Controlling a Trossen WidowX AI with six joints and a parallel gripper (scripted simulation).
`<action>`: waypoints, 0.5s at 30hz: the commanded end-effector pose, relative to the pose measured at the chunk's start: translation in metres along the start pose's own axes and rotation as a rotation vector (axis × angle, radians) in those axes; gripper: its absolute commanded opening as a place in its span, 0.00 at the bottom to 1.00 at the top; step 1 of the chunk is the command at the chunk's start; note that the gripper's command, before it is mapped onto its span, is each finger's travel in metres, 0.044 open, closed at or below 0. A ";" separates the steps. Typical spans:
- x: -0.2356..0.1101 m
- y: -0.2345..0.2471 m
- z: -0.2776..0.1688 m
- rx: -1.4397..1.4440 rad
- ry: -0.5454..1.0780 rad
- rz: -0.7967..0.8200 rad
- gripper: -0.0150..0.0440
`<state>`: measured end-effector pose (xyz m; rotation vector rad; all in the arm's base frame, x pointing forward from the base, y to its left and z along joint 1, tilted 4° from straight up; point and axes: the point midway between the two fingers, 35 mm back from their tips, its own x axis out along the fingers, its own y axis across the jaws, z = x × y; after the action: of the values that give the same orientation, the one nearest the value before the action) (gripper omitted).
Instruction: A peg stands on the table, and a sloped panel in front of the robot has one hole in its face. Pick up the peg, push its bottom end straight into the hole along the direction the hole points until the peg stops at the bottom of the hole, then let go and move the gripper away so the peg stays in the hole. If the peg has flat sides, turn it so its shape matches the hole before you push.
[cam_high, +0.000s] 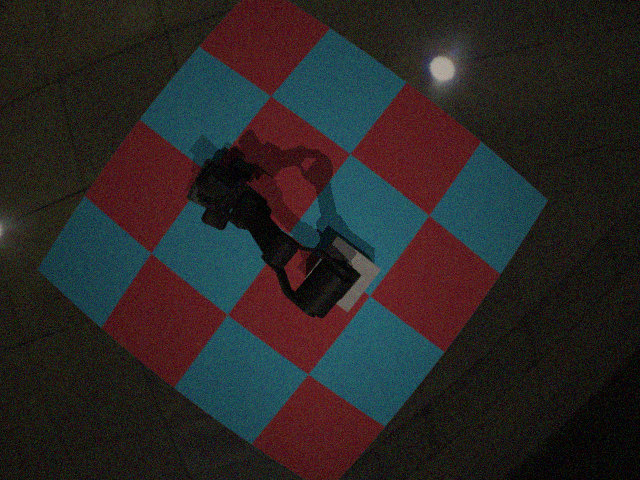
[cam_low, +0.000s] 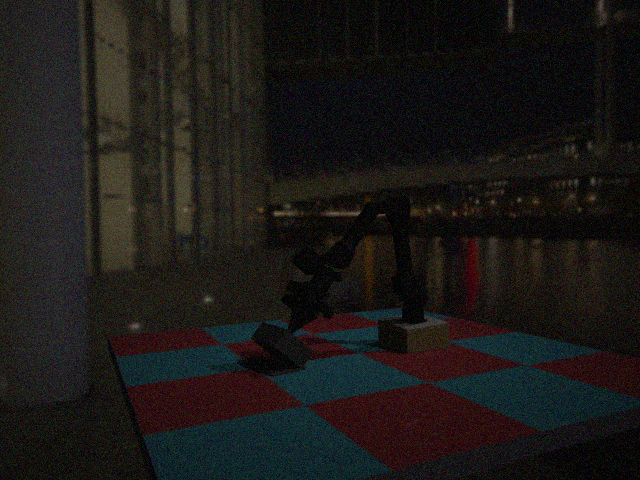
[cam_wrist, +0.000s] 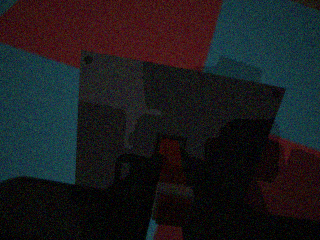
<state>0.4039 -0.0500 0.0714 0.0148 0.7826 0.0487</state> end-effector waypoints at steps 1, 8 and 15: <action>0.001 -0.001 0.002 0.002 -0.004 -0.005 0.25; 0.001 0.000 0.000 0.000 0.000 0.000 0.25; 0.001 0.000 0.000 0.000 0.000 0.000 0.43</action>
<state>0.4049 -0.0500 0.0710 0.0149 0.7827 0.0487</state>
